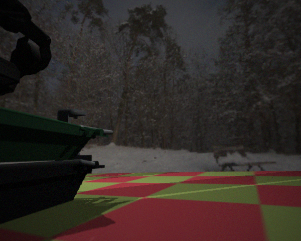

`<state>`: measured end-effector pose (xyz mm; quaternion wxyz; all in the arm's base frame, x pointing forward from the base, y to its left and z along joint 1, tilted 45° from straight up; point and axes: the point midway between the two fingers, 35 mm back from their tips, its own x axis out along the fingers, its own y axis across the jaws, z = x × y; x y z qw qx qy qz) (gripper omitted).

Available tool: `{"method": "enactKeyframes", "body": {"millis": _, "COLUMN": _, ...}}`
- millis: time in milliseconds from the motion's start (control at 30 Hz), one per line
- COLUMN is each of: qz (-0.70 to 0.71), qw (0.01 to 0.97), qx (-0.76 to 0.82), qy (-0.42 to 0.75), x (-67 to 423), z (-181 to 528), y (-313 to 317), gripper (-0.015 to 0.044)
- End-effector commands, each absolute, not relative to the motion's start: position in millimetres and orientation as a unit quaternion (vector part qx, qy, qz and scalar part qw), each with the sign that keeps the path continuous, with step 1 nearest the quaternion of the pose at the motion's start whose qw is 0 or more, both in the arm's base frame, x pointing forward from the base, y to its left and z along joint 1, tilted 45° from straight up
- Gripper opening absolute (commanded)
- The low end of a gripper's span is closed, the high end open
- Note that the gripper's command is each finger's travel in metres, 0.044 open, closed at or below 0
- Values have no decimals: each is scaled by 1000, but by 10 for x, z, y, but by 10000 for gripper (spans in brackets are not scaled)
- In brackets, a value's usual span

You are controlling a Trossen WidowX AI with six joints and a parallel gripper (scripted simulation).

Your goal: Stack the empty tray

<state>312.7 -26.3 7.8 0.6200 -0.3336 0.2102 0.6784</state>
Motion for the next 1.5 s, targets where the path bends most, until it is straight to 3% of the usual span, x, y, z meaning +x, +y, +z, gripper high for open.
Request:
{"method": "enactKeyframes", "body": {"millis": 0, "qz": 688, "qw": 610, "qx": -327, "qy": 218, "x": 3063, "z": 45, "y": -207, "gripper": 0}}
{"method": "enactKeyframes", "body": {"millis": 1467, "qz": 688, "qw": 610, "qx": -327, "qy": 218, "x": 3028, "z": -12, "y": -157, "gripper": 0}}
